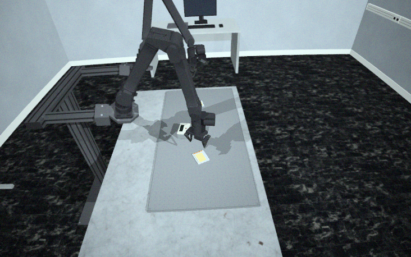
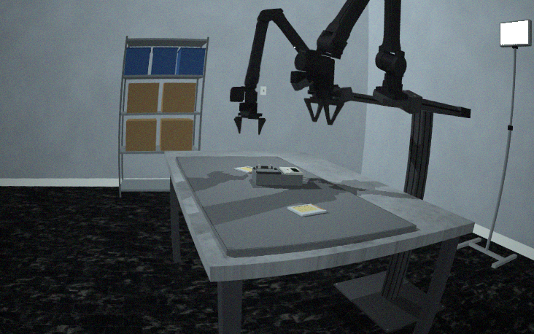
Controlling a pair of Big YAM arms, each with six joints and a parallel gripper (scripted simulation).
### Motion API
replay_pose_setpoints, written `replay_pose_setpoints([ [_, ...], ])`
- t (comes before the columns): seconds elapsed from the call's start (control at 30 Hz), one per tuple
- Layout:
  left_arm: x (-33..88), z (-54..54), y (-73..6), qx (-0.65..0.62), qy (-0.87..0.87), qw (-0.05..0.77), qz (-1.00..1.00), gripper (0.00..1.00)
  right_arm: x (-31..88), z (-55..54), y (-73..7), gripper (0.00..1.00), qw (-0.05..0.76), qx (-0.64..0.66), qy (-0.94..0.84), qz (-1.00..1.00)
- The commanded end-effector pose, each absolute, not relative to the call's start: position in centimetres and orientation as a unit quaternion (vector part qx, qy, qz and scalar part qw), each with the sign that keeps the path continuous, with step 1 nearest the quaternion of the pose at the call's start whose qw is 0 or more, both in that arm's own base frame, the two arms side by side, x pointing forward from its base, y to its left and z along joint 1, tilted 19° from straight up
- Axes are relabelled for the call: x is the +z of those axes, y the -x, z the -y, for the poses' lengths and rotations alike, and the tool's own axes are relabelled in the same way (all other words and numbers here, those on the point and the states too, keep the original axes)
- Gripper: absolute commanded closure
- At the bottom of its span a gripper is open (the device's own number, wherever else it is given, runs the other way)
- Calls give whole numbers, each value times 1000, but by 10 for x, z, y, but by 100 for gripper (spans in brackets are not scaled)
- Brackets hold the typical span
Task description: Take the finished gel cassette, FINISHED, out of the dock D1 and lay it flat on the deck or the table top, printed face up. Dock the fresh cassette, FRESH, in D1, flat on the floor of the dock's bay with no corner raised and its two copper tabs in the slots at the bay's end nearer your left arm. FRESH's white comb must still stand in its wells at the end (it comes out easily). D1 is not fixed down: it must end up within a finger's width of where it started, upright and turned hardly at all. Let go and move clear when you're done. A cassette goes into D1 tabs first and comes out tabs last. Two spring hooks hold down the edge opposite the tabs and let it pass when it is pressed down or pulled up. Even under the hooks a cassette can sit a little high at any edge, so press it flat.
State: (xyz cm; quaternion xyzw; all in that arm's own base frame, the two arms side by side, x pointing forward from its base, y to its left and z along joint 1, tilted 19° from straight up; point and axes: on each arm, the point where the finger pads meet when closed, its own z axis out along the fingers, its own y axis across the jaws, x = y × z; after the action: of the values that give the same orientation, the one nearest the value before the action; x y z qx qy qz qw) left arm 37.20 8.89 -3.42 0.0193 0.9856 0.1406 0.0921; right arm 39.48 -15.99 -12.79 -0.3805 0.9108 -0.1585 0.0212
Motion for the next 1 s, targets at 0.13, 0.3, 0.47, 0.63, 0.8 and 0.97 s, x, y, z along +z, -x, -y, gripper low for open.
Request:
replay_pose_setpoints([
  [0.13, -27, -84, -373, 142, -22, 97, -985, 0, -157, 155, -414, 2, 2, -164, 517, -840],
  [0.3, -27, -84, -373, 142, -22, 97, -985, 0, -177, 152, -420, 2, -11, -164, 585, -794],
  [0.47, -27, -84, -373, 142, -22, 97, -985, 0, -189, 149, -423, 2, -19, -163, 624, -764],
  [0.63, -27, -84, -373, 142, -22, 97, -985, 0, -210, 145, -427, 2, -32, -161, 686, -709],
  [0.8, -27, -84, -373, 142, -22, 97, -985, 0, -222, 143, -429, 2, -45, -159, 742, -649],
  [0.97, -27, -84, -373, 142, -22, 97, -985, 0, -222, 143, -429, 100, -52, -157, 771, -615],
])
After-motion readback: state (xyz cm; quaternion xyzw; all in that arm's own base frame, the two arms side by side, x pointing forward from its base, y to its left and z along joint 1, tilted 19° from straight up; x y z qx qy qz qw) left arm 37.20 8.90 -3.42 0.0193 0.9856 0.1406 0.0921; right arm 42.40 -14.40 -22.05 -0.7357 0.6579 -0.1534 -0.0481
